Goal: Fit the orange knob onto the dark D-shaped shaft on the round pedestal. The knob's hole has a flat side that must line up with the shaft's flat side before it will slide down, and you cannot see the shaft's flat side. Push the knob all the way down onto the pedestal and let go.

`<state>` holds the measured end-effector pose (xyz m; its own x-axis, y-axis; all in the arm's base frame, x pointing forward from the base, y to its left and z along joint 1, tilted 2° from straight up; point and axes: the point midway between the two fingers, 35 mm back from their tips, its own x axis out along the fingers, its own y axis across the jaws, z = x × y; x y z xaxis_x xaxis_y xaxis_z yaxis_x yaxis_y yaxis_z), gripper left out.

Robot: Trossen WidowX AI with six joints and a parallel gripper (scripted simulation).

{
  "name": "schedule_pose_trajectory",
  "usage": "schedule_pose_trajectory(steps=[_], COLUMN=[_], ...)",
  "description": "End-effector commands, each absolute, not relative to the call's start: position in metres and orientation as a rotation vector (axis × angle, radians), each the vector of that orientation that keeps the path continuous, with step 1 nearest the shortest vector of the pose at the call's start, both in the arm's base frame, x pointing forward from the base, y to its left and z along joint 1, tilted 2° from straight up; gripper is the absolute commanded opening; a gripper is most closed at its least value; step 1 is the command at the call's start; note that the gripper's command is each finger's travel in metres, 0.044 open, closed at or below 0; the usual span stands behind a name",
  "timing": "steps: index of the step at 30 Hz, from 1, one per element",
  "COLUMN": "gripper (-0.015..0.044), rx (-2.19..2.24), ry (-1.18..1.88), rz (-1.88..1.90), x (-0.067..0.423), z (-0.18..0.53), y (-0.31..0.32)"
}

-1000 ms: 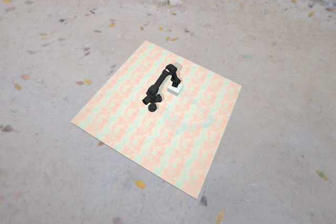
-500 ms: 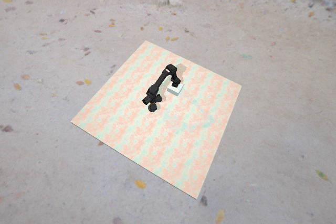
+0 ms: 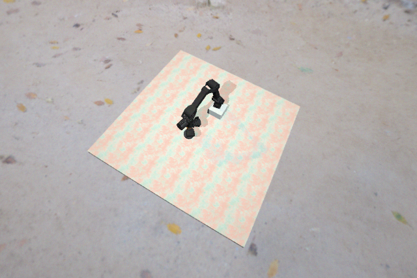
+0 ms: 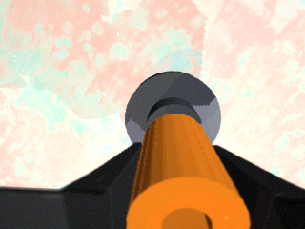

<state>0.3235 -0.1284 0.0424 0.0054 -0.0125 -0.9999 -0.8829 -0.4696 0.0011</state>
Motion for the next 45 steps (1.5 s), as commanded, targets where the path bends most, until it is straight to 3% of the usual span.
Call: schedule_pose_trajectory(steps=[1, 8, 45], gripper=[0.0000, 0.0000, 0.0000], rx=[-1.584, -1.721, -1.721], ry=[0.939, 0.803, 0.803], rz=[1.559, 1.696, 1.697], x=[0.3247, 0.3251, 0.3248], z=[0.0457, 0.0435, 0.0452], y=[-0.1292, -0.1290, -0.1292])
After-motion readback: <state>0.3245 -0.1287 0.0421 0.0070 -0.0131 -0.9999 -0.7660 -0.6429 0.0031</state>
